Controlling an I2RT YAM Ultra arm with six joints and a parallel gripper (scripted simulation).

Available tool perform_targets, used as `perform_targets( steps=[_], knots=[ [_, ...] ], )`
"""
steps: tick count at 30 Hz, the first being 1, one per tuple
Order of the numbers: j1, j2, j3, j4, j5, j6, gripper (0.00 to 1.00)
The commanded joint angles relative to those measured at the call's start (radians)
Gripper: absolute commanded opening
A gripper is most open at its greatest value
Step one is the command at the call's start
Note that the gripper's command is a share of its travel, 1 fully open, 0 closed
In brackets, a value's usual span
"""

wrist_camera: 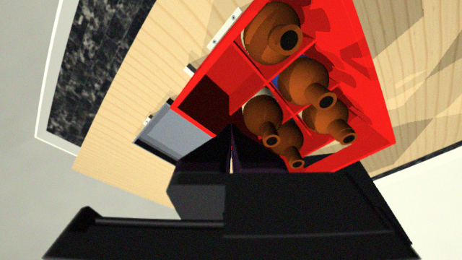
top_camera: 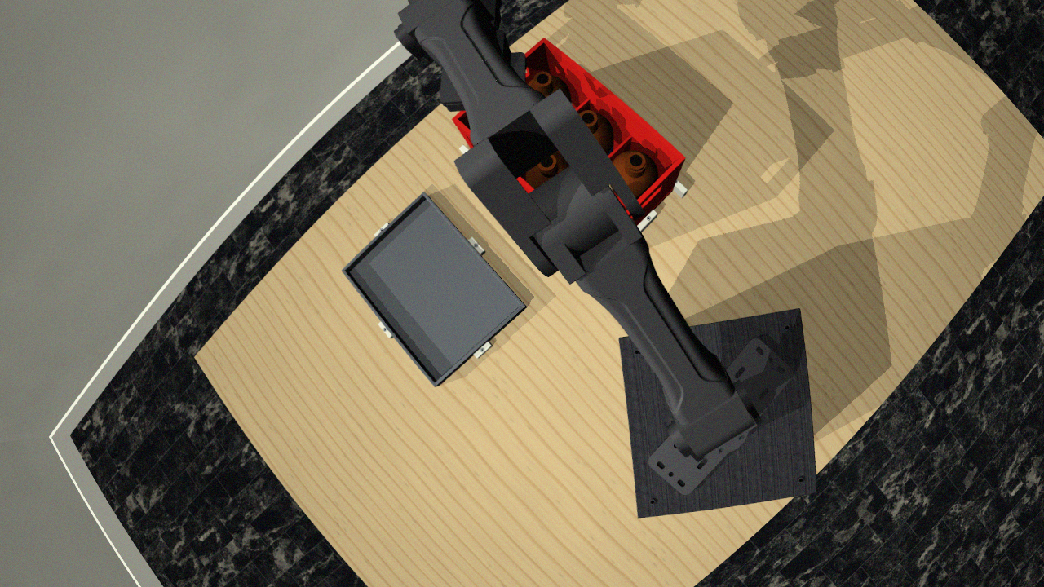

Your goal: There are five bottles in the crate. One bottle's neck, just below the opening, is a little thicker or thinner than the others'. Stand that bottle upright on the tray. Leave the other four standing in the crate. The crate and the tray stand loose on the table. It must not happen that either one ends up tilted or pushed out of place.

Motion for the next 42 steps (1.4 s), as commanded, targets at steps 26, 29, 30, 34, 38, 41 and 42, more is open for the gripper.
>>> perform_targets(
  steps=[26, 29, 30, 34, 38, 41, 42],
  knots=[
    [-0.078, -0.112, -0.135, 0.057, 0.008, -0.069, 0.00],
    [-0.135, -0.183, -0.275, 0.107, 0.002, -0.127, 0.00],
    [-0.155, -0.208, -0.326, 0.124, 0.001, -0.148, 0.00],
    [-0.223, -0.302, -0.508, 0.198, -0.001, -0.216, 0.00],
    [-0.302, -0.406, -0.713, 0.279, -0.002, -0.296, 0.00],
    [-0.345, -0.469, -0.829, 0.334, -0.005, -0.339, 0.00],
    [-0.345, -0.469, -0.829, 0.334, -0.005, -0.339, 0.00]
  ],
)
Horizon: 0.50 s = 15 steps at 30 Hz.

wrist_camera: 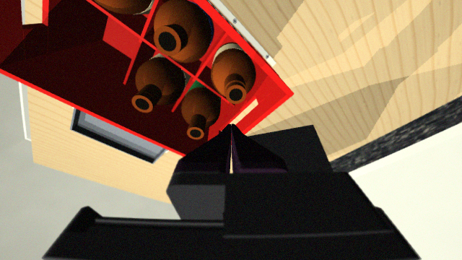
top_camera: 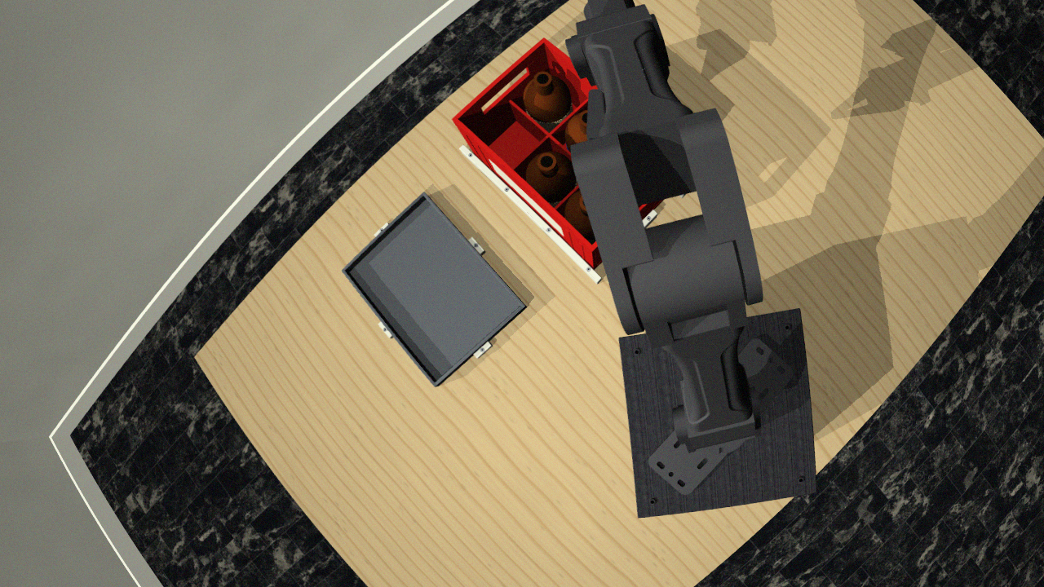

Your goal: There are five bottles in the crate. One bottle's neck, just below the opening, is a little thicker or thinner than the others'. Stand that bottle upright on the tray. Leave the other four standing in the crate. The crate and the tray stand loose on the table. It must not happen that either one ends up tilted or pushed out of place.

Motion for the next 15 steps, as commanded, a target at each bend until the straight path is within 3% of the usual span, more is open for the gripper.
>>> perform_targets(
  steps=[1, 5, 15],
  knots=[
    [-0.015, -0.051, -0.036, 0.080, -0.005, -0.060, 0.00],
    [-0.041, -0.092, -0.108, 0.122, -0.012, -0.088, 0.00],
    [-0.044, -0.096, -0.116, 0.131, -0.016, -0.090, 0.00]
  ],
)
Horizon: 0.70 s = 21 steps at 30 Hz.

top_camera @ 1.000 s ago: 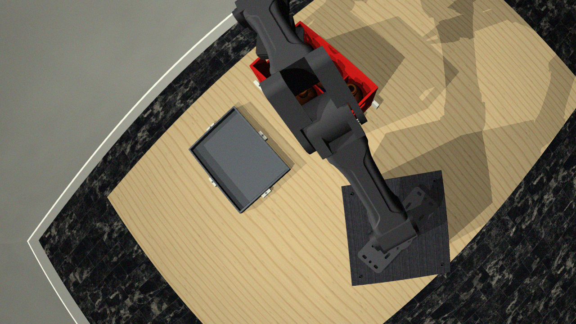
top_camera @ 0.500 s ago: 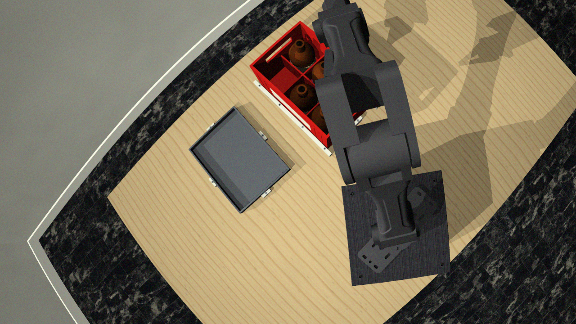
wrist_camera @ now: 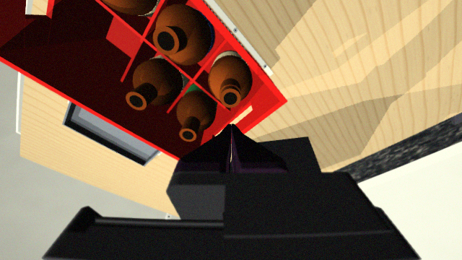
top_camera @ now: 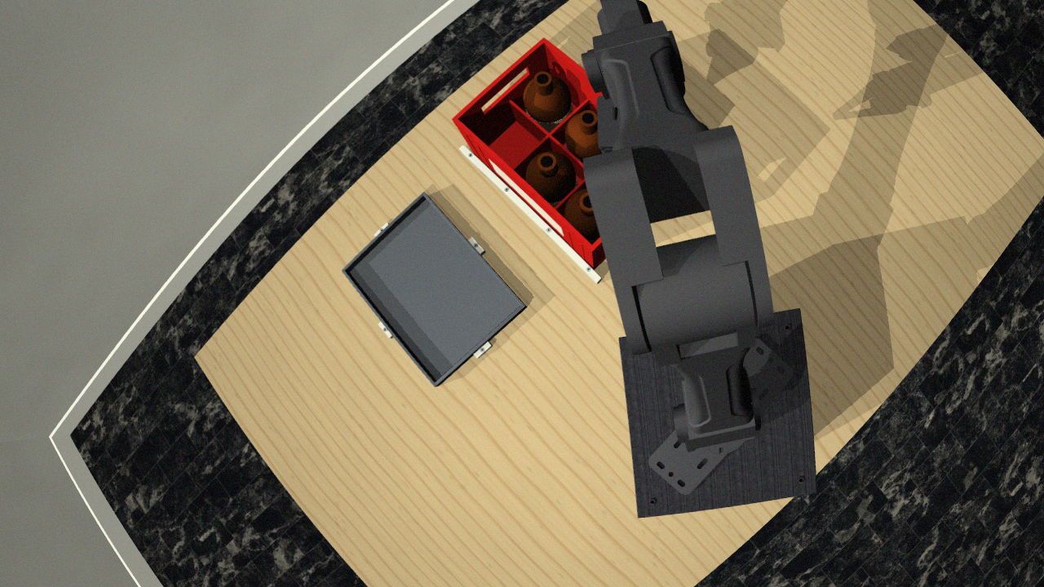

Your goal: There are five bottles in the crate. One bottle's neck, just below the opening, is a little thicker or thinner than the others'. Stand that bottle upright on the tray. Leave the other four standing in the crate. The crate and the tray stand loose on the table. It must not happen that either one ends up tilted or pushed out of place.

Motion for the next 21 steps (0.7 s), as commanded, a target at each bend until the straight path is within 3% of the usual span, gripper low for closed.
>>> perform_targets(
  steps=[1, 9, 10, 21],
  knots=[
    [-0.016, -0.034, -0.012, 0.022, -0.009, -0.010, 0.00],
    [-0.016, -0.034, -0.013, 0.022, -0.009, -0.010, 0.00],
    [-0.017, -0.037, 0.027, 0.017, -0.008, -0.005, 0.61],
    [-0.017, -0.037, 0.027, 0.017, -0.008, -0.005, 0.61]
  ],
)
